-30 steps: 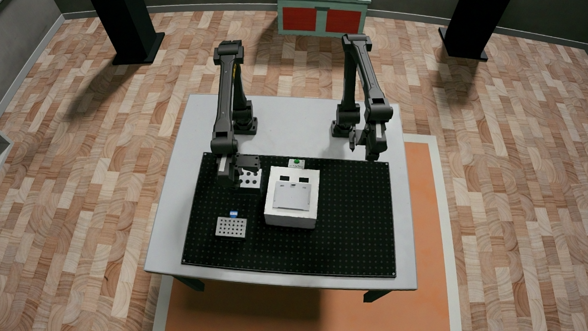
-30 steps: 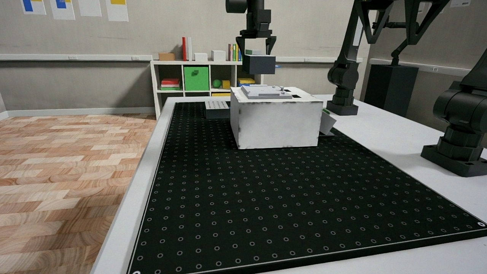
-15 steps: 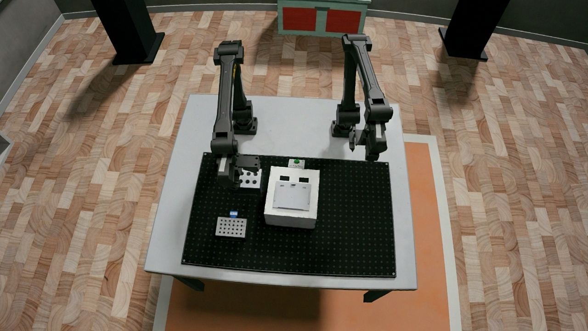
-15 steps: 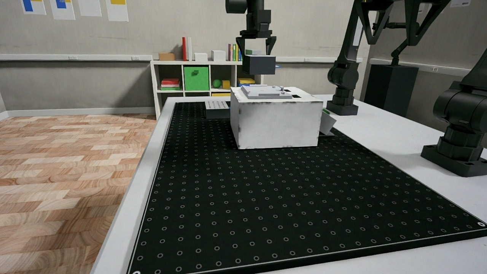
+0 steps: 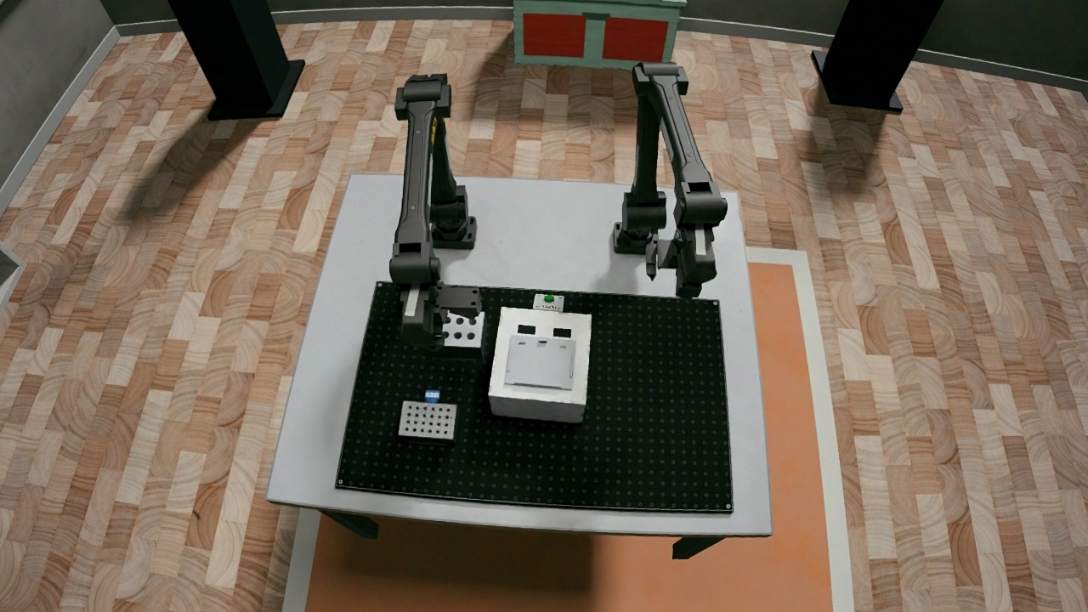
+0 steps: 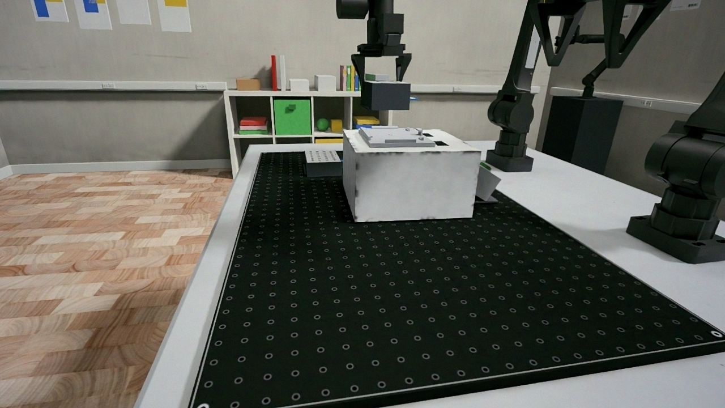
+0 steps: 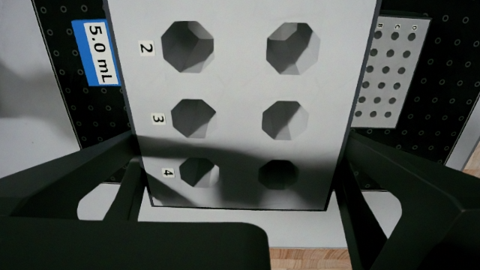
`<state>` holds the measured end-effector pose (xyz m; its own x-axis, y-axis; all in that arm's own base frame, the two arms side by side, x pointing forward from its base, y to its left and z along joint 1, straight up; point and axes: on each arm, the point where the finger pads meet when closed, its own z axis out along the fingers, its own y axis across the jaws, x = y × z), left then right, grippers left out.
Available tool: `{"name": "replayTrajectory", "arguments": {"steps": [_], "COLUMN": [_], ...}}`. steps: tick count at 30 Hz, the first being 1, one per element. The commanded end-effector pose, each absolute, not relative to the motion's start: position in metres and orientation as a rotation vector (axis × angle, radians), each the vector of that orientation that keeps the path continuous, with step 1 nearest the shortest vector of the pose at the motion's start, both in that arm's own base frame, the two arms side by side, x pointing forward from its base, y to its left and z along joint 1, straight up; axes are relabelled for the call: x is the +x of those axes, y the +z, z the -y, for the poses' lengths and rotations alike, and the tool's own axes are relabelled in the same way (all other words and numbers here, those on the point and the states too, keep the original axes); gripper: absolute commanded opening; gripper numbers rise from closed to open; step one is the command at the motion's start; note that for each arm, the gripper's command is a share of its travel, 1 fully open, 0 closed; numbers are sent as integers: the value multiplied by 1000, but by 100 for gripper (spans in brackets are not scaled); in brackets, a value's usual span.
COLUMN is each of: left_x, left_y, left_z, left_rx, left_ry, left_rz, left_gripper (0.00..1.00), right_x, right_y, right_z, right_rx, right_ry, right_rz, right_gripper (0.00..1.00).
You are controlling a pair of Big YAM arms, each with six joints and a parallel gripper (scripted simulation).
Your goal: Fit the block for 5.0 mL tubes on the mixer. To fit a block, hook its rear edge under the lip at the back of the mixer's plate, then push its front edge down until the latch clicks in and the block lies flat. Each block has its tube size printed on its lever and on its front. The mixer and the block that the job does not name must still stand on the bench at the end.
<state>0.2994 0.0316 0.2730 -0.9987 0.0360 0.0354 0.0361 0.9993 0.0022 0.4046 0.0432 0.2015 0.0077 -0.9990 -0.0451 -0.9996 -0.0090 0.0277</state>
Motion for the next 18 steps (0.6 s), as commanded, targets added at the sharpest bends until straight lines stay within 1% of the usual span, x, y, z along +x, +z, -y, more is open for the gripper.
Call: {"name": "replayTrajectory", "arguments": {"steps": [1,18], "left_x": [311,305], "left_y": [296,286], "left_z": [-30,-29], "left_rx": [-57,-56], "left_ry": [-12,-7], "left_rz": [3169,3142], "left_gripper": [100,100], "right_x": [429,426], "right_y": [247,254], "right_z": [-43,-43], "right_rx": [-2146,-2142], "right_ry": [-15,-28], "right_rz": [-2152,-2143], "right_gripper": [0,0]}}
